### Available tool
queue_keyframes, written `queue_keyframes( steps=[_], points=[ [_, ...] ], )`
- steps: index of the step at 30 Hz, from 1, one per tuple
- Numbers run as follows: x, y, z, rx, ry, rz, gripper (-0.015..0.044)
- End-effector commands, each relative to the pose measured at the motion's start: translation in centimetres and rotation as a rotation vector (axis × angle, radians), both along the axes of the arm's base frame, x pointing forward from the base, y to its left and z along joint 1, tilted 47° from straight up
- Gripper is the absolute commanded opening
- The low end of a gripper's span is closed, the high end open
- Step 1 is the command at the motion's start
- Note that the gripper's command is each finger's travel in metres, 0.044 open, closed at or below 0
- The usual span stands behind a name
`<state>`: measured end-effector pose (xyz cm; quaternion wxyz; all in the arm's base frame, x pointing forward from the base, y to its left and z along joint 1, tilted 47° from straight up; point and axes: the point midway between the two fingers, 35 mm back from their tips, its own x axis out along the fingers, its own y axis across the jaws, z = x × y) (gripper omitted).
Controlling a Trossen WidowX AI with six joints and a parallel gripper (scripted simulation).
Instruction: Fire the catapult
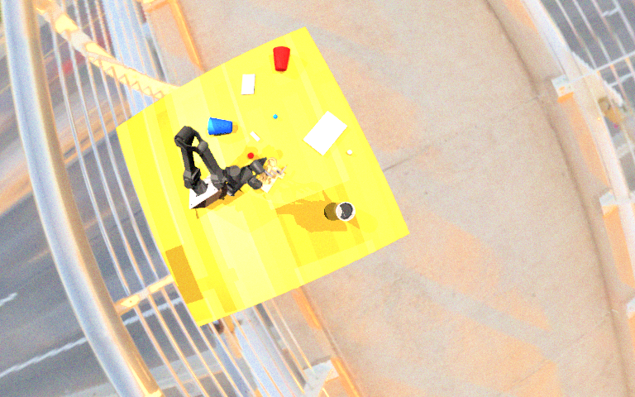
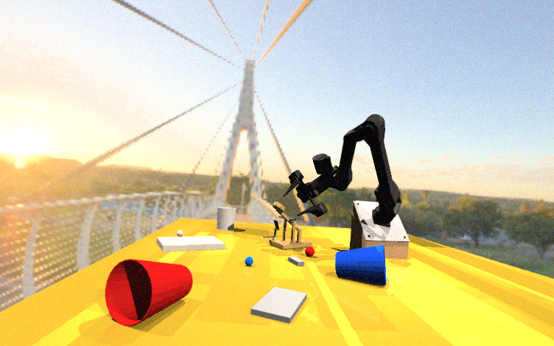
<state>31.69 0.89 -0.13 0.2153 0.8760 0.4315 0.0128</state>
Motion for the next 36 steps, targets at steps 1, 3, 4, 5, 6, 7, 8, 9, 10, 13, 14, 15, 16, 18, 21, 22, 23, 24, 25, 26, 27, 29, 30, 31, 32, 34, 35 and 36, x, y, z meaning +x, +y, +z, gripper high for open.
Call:
queue_keyframes(
  steps=[1, 3, 4, 5, 6, 7, 8, 9, 10, 13, 14, 15, 16, 18, 21, 22, 23, 24, 25, 26, 27, 29, 30, 31, 32, 34, 35, 36],
  points=[
    [0.0, 0.0, 0.0, -0.002, -0.002, 0.0, 0.0426],
    [0.3, -0.2, -0.2, -0.023, -0.014, 0.0, 0.044],
    [0.5, -0.3, -0.4, -0.04, -0.024, 0.0, 0.044],
    [0.7, -0.4, -0.6, -0.061, -0.036, 0.001, 0.044],
    [0.9, -0.6, -0.8, -0.081, -0.048, 0.002, 0.044],
    [1.1, -0.7, -1.0, -0.102, -0.06, 0.003, 0.044],
    [1.4, -0.8, -1.2, -0.123, -0.071, 0.005, 0.044],
    [1.6, -1.0, -1.4, -0.144, -0.082, 0.007, 0.044],
    [1.8, -1.1, -1.6, -0.165, -0.094, 0.009, 0.044],
    [2.4, -1.4, -2.2, -0.227, -0.128, 0.024, 0.044],
    [2.6, -1.5, -2.3, -0.249, -0.14, 0.029, 0.044],
    [2.9, -1.6, -2.5, -0.271, -0.153, 0.035, 0.044],
    [3.1, -1.7, -2.6, -0.294, -0.165, 0.041, 0.044],
    [3.5, -1.9, -2.9, -0.338, -0.189, 0.053, 0.044],
    [4.2, -2.3, -3.3, -0.405, -0.226, 0.076, 0.044],
    [4.4, -2.4, -3.4, -0.428, -0.239, 0.085, 0.044],
    [4.6, -2.5, -3.5, -0.451, -0.251, 0.094, 0.044],
    [4.8, -2.6, -3.6, -0.474, -0.263, 0.104, 0.044],
    [5.0, -2.7, -3.8, -0.497, -0.276, 0.114, 0.044],
    [5.1, -2.8, -3.9, -0.519, -0.288, 0.124, 0.044],
    [5.3, -2.9, -4.0, -0.541, -0.299, 0.135, 0.044],
    [5.6, -3.1, -4.3, -0.585, -0.323, 0.159, 0.044],
    [5.7, -3.2, -4.4, -0.606, -0.335, 0.172, 0.044],
    [5.9, -3.3, -4.5, -0.627, -0.347, 0.184, 0.044],
    [6.0, -3.4, -4.6, -0.648, -0.359, 0.198, 0.044],
    [6.2, -3.6, -4.8, -0.688, -0.385, 0.226, 0.044],
    [6.3, -3.7, -4.9, -0.708, -0.397, 0.24, 0.044],
    [6.4, -3.7, -5.0, -0.728, -0.41, 0.255, 0.044]
  ],
)
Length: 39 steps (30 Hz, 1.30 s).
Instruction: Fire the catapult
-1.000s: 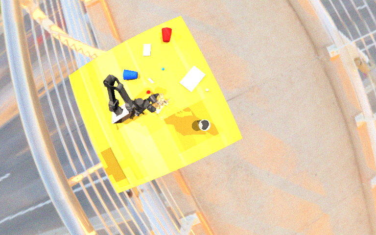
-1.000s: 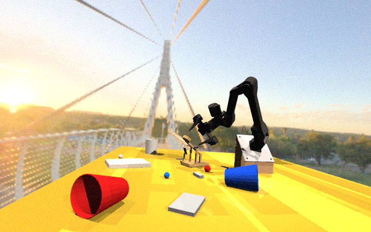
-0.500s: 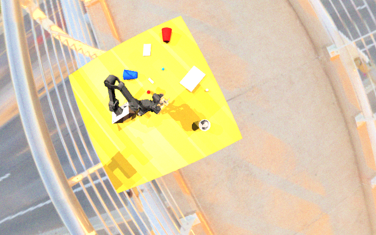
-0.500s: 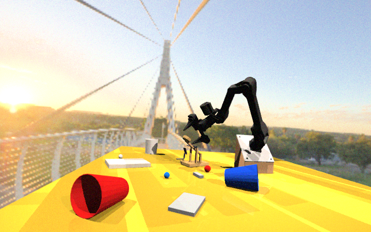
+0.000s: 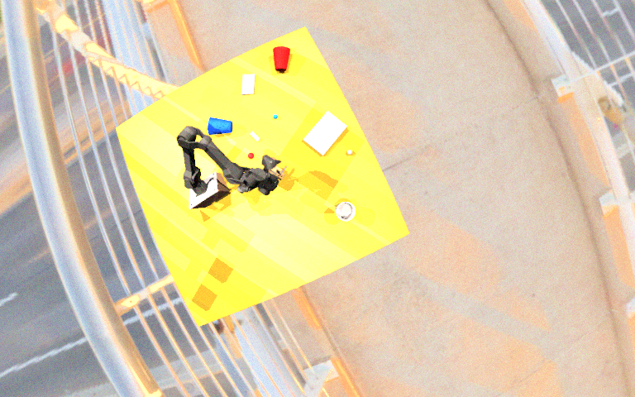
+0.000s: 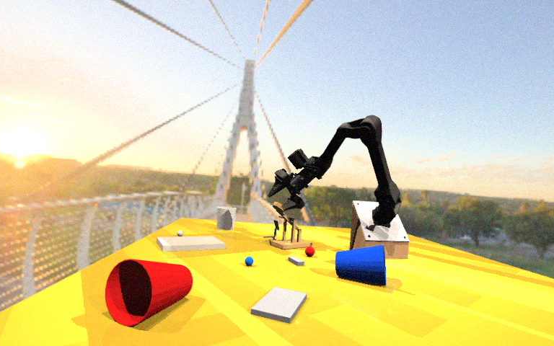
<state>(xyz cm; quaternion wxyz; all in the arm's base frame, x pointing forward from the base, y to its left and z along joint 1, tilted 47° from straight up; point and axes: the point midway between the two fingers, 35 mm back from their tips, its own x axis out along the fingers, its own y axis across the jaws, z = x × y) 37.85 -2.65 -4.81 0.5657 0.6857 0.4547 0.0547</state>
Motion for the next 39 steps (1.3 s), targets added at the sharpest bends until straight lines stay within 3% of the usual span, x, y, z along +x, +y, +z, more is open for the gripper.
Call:
queue_keyframes(
  steps=[1, 23, 39],
  points=[
    [0.3, -0.3, -0.4, -0.074, -0.033, 0.049, 0.044],
    [0.1, -1.5, -2.4, -0.492, -0.196, 0.521, 0.044],
    [-1.6, -1.2, -1.7, -0.578, -0.377, 0.953, 0.044]
  ],
)
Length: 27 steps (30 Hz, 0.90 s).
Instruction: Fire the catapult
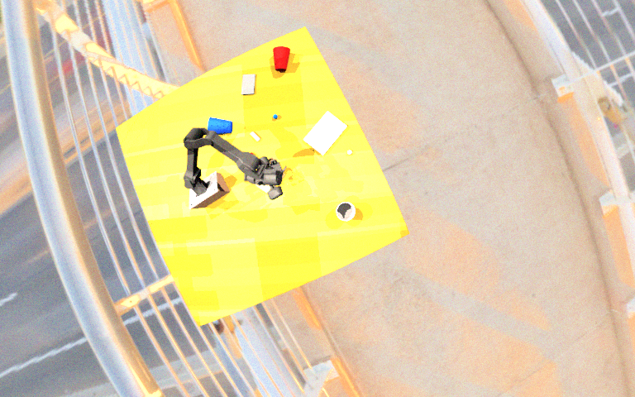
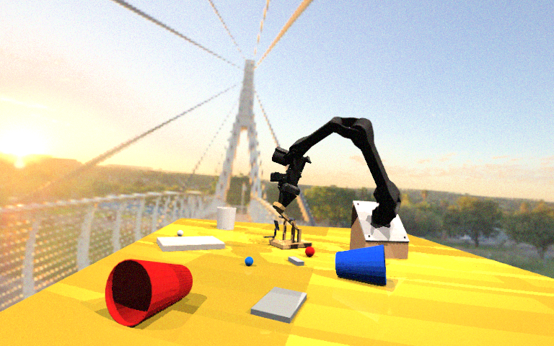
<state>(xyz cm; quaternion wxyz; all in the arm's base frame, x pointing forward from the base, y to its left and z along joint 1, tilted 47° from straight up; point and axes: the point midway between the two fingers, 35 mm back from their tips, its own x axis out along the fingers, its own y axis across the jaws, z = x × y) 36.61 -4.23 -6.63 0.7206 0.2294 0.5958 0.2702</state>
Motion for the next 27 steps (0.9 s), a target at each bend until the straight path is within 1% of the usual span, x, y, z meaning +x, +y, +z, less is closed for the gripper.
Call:
queue_keyframes(
  steps=[1, 14, 19, 27],
  points=[
    [-0.5, 0.5, 0.3, -0.005, -0.019, 0.11, 0.044],
    [-2.2, 2.5, 3.2, 0.055, -0.127, 0.528, 0.044],
    [-2.4, 2.7, 3.6, 0.067, -0.141, 0.573, 0.044],
    [-2.4, 2.7, 3.6, 0.067, -0.141, 0.573, 0.023]
  ],
)
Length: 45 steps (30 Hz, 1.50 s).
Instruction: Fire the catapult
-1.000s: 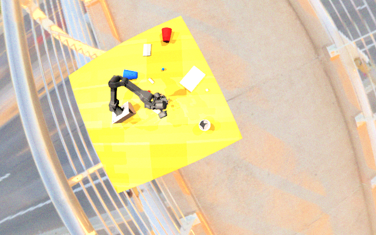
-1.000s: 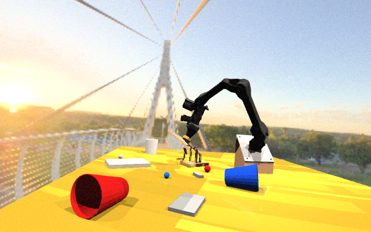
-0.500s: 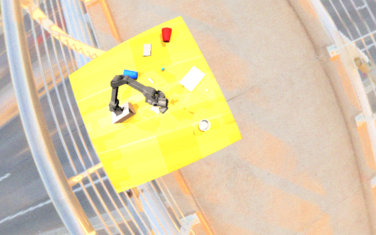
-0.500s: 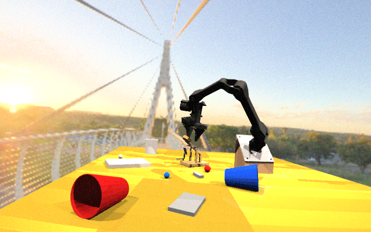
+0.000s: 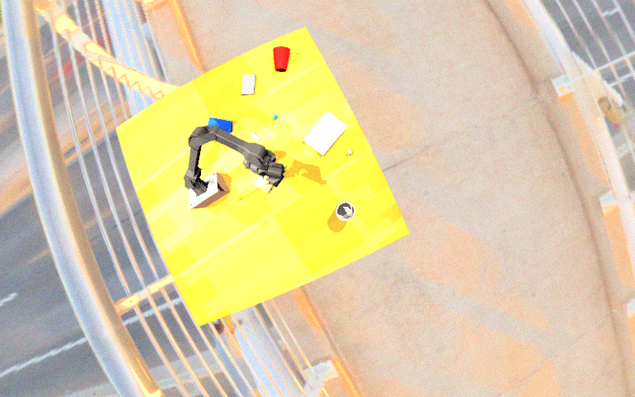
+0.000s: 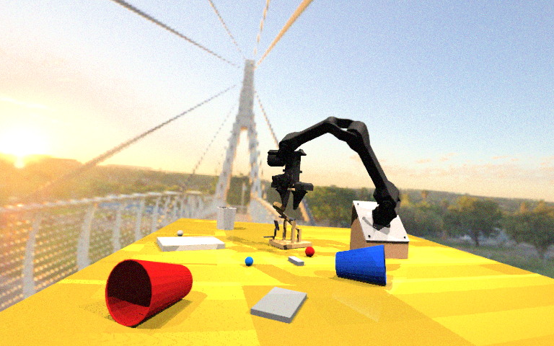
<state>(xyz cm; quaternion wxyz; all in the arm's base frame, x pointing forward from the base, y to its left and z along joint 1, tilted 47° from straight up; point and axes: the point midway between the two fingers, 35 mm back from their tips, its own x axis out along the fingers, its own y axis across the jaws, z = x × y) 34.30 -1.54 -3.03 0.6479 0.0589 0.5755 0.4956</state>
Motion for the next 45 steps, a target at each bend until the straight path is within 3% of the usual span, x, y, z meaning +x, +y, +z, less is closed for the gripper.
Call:
queue_keyframes(
  steps=[1, 9, 45],
  points=[
    [-0.1, 0.0, 0.0, -0.001, -0.002, 0.007, 0.0204],
    [-0.1, 0.0, 0.0, -0.001, -0.002, 0.007, 0.0],
    [1.5, 3.8, -1.8, -0.003, -0.005, 0.005, 0.0]
  ],
)
